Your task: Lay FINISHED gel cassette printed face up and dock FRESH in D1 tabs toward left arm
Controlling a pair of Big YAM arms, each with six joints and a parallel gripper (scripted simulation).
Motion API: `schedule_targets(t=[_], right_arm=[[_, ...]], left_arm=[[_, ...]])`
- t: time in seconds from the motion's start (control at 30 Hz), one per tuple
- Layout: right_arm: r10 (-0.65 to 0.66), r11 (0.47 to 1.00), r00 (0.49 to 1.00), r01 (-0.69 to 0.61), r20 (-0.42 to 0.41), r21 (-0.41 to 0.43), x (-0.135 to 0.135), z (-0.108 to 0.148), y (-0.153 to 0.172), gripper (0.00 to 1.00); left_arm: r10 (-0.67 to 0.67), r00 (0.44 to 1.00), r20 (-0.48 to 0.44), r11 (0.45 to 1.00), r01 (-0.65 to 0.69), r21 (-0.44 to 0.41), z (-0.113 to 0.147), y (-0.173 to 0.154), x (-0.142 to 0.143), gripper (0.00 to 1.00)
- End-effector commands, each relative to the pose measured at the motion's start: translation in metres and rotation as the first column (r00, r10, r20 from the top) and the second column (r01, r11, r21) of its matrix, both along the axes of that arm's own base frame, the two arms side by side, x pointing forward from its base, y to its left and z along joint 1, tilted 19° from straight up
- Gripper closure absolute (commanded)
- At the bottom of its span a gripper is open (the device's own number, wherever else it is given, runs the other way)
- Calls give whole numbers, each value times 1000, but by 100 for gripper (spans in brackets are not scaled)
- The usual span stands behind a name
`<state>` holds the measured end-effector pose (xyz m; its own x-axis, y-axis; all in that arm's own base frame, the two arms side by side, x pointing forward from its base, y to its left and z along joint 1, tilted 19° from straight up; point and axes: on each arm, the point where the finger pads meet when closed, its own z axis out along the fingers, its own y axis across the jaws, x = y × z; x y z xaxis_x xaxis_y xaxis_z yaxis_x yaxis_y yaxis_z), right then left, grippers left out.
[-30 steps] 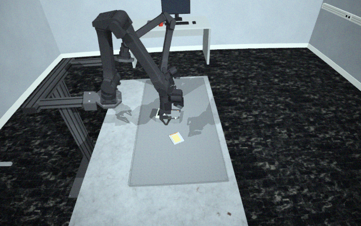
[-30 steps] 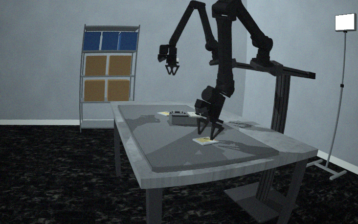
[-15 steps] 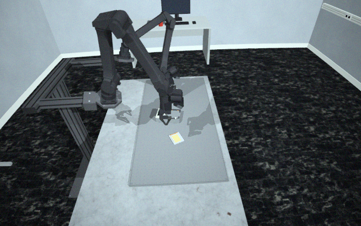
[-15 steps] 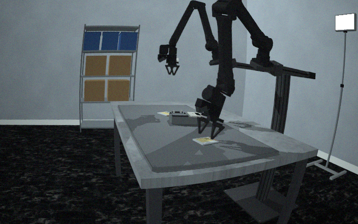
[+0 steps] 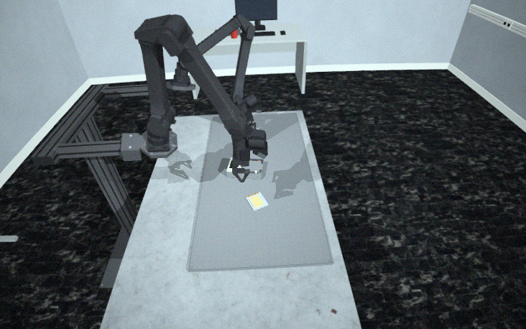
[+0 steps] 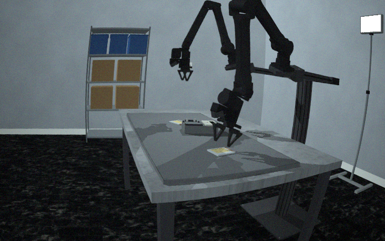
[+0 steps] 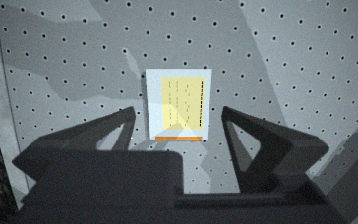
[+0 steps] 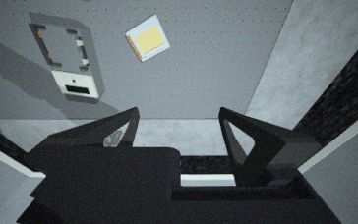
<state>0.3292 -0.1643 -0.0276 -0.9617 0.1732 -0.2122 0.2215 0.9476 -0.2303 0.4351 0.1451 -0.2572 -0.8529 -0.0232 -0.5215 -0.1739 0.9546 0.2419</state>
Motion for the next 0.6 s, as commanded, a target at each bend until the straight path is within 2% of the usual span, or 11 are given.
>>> schedule_targets(t=[0.0, 0.57], right_arm=[[10, 1000, 1000, -10, 15, -6, 9, 8, -3, 0], [10, 1000, 1000, -10, 15, -6, 9, 8, -3, 0]], left_arm=[[-7, 1000, 16, 1000, 7, 1, 16, -8, 2, 2], [-7, 1000, 21, 1000, 7, 2, 28, -12, -6, 2]])
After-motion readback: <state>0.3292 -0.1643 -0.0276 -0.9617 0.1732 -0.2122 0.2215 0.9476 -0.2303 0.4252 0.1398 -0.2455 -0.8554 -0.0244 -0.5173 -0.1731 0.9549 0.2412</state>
